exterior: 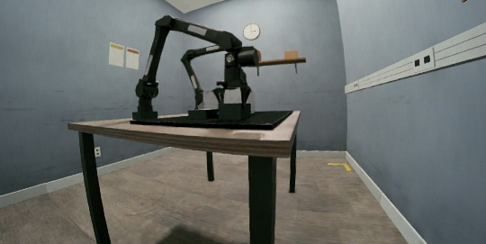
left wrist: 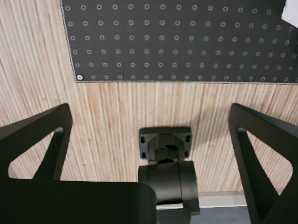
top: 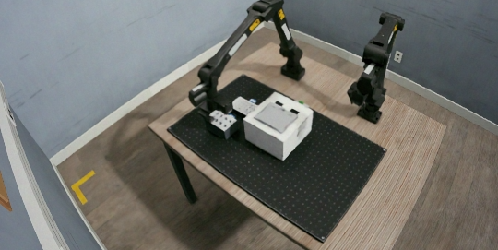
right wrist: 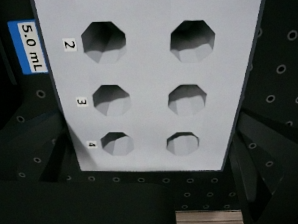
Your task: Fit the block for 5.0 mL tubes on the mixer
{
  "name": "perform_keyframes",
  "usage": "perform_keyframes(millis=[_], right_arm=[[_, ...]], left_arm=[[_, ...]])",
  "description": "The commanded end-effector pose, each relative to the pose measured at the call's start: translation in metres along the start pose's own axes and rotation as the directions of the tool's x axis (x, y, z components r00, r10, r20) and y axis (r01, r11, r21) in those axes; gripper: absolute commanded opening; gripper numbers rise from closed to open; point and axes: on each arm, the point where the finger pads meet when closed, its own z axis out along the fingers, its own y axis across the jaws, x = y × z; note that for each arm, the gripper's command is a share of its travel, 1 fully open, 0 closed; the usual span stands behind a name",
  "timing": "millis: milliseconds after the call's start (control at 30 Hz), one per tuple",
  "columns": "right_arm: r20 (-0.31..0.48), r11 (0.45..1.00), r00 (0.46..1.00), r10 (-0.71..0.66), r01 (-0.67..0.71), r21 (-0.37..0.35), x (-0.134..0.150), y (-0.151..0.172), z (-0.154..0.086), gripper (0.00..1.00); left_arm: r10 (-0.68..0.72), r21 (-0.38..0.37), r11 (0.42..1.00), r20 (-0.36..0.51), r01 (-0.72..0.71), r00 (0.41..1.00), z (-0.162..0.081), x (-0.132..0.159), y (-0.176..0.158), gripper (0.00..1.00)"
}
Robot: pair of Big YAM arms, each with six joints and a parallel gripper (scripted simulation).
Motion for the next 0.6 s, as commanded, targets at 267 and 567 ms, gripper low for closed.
perform_keyframes(millis=[267, 567], right_arm=[[-0.009, 0.997, 1.0, 0.013, -0.012, 0.07, 0.005, -0.019, -0.048, 0.0], [-0.013, 0.994, 1.0, 0.013, -0.011, 0.113, 0.006, -0.029, -0.058, 0.0]], left_arm=[[-0.02, -0.001, 1.0, 0.007, 0.02, 1.0, -0.009, -0.003, 0.003, 1.0], [-0.02, -0.005, 1.0, 0.038, 0.02, 0.999, -0.021, -0.009, 0.004, 1.0]])
